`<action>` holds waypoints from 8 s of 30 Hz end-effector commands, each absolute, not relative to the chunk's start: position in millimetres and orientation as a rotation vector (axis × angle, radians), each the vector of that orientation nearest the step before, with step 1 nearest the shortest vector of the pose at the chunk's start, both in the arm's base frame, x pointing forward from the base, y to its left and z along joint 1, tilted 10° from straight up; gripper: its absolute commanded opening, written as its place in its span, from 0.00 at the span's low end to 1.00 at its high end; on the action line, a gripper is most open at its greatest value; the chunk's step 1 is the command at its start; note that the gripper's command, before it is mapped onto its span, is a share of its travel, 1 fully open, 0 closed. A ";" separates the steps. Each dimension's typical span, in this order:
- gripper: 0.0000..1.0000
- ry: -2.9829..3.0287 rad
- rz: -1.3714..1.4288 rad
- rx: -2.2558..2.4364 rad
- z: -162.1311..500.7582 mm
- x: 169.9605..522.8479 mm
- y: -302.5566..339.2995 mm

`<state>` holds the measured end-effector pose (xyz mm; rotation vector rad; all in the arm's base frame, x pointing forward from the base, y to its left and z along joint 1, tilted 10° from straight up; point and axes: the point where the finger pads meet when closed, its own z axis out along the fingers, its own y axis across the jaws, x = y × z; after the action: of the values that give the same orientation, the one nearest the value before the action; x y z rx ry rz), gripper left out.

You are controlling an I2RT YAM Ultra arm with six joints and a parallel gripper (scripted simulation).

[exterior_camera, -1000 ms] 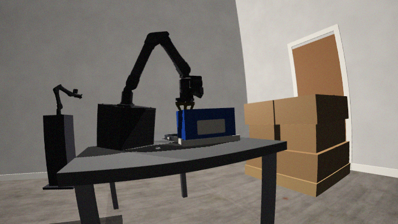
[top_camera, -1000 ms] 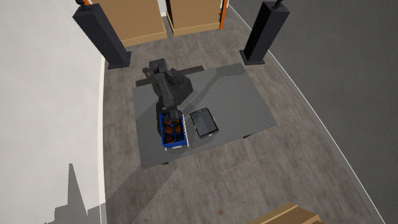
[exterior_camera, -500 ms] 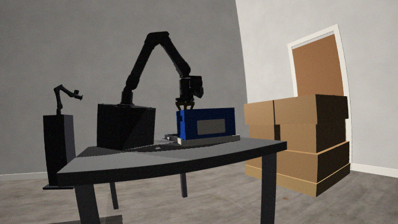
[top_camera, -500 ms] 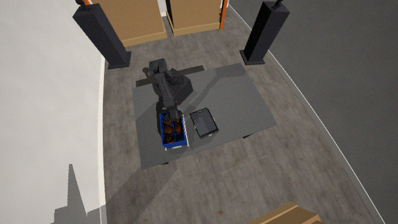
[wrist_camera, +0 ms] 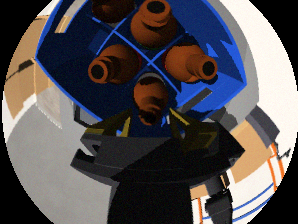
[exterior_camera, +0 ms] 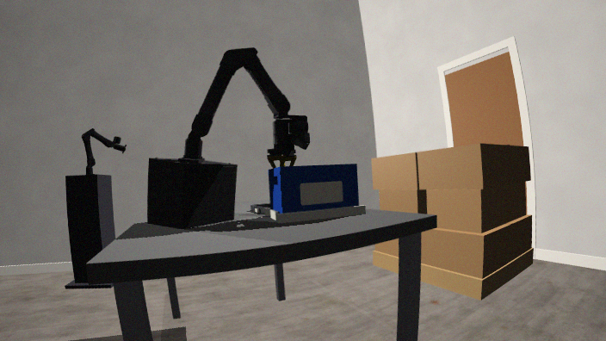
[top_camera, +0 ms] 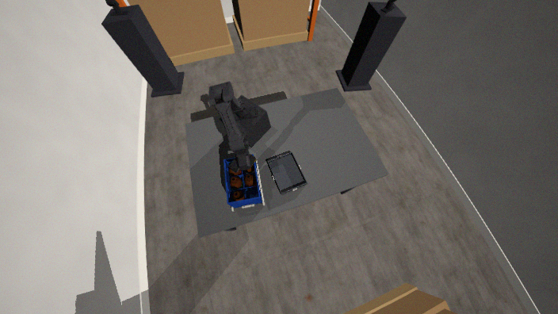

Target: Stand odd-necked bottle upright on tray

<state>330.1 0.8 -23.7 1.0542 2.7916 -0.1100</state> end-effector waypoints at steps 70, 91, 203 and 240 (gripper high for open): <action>0.00 2.796 -0.119 1.052 -26.4 325.5 -0.8; 0.61 2.799 -0.101 1.051 -24.8 327.4 1.6; 0.00 2.764 -0.089 1.034 69.1 326.3 13.9; 0.00 2.793 -0.102 1.057 70.2 332.3 -85.3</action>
<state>322.9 -87.5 58.8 1.1033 2.7967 -0.1169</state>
